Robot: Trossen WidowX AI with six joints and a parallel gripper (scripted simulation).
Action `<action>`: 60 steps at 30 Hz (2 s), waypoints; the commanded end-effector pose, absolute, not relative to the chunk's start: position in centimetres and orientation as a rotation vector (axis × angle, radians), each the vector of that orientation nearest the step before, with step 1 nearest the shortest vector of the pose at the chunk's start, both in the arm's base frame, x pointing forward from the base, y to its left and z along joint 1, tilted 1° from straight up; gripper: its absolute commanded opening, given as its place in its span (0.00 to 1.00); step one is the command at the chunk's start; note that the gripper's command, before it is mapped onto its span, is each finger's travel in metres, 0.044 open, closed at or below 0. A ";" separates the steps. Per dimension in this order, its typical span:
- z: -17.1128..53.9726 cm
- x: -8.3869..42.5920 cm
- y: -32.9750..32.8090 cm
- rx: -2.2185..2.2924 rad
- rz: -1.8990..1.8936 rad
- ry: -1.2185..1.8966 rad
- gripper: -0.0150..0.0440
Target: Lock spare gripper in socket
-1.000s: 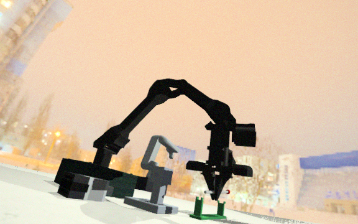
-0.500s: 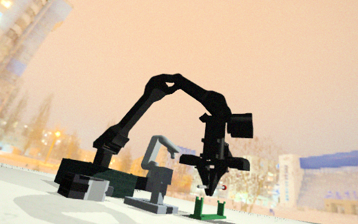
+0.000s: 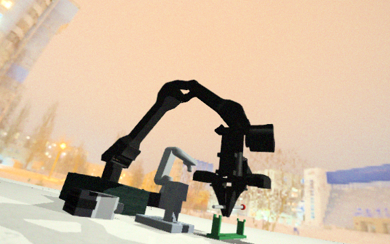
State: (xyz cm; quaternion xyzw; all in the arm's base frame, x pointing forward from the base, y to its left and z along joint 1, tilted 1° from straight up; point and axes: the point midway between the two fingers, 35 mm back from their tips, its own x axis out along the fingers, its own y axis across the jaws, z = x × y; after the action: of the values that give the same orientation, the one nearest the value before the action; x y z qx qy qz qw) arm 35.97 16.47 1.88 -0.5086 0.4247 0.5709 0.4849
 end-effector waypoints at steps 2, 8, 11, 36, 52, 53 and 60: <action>0.9 35.9 16.4 -1.240 1.392 1.033 0.25; 0.0 36.0 16.5 -1.240 1.391 1.031 0.25; -0.5 36.0 16.5 -1.240 1.390 1.030 0.25; -1.1 35.9 16.5 -1.242 1.389 1.027 0.25; -1.1 35.9 16.5 -1.242 1.389 1.027 0.25; -1.1 35.9 16.5 -1.242 1.389 1.027 0.25; -0.6 36.0 16.5 -1.242 1.383 1.021 0.25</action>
State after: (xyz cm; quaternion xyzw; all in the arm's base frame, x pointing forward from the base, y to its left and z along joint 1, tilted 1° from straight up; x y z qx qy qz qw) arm 35.96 16.50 -0.63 -0.5110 0.4200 0.5691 0.4884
